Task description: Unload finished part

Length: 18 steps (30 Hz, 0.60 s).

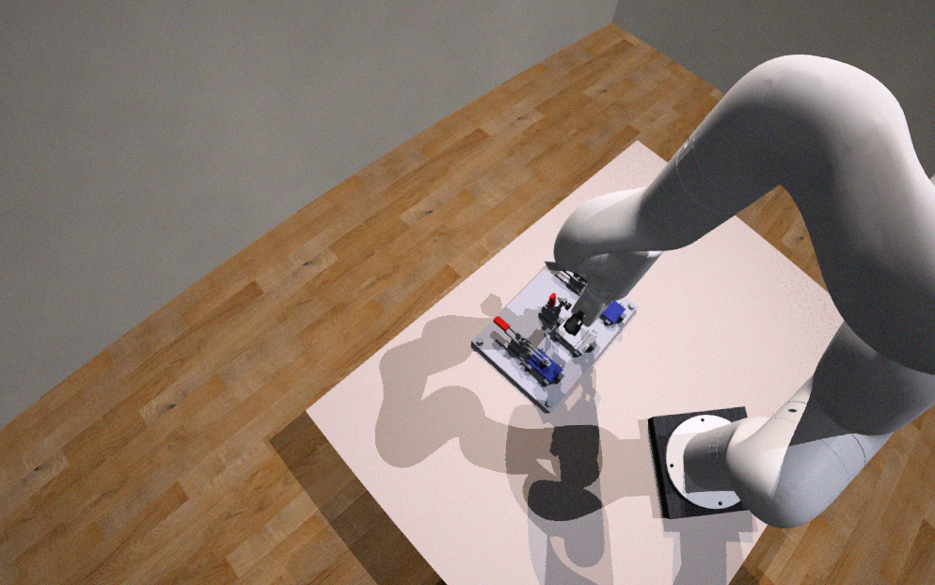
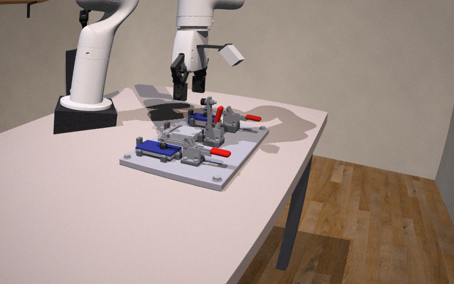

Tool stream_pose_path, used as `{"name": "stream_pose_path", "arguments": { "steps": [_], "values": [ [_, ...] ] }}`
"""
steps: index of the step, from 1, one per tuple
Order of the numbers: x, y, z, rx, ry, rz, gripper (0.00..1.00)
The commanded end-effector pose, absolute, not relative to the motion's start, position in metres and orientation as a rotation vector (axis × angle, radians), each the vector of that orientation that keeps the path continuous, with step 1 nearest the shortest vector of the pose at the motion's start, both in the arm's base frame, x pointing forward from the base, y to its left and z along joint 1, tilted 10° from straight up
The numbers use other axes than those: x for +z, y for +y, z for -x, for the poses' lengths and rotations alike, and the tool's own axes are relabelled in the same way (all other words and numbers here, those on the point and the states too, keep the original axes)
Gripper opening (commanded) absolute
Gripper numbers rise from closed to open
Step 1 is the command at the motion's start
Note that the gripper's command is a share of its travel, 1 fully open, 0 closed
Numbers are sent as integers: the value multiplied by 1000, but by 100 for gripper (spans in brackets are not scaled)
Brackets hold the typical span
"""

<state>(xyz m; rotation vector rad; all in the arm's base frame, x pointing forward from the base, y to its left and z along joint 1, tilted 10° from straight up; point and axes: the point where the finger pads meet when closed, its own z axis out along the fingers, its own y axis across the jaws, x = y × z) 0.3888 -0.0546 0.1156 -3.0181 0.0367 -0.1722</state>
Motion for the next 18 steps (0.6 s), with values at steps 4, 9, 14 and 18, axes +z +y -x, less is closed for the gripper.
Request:
{"name": "stream_pose_path", "arguments": {
  "steps": [4, 9, 14, 18],
  "values": [
    [115, -54, -377, -183, 36, 3014, 100],
    [115, -54, -376, -183, 36, 3014, 100],
    [115, -54, -376, -183, 36, 3014, 100],
    [112, -54, -376, -183, 36, 3014, 100]
  ]
}}
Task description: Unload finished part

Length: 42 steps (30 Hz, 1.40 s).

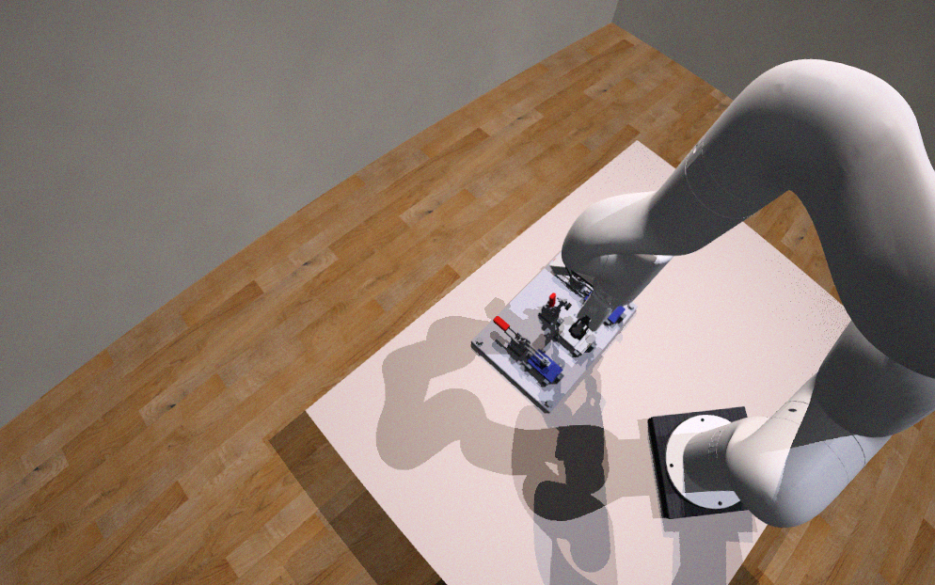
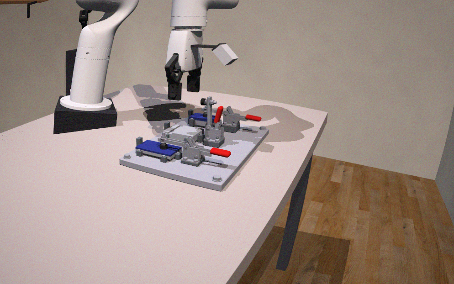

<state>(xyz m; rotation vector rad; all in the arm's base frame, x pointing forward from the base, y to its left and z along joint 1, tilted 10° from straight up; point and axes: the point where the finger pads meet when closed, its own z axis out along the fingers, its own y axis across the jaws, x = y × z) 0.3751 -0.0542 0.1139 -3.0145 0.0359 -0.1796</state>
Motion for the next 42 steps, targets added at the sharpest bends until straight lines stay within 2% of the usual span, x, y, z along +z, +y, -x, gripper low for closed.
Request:
{"name": "stream_pose_path", "arguments": {
  "steps": [1, 20, 42],
  "values": [
    [111, -54, -376, -183, 36, 3014, 100],
    [70, -49, -381, -183, 36, 3014, 100],
    [60, -48, -382, -183, 36, 3014, 100]
  ]
}}
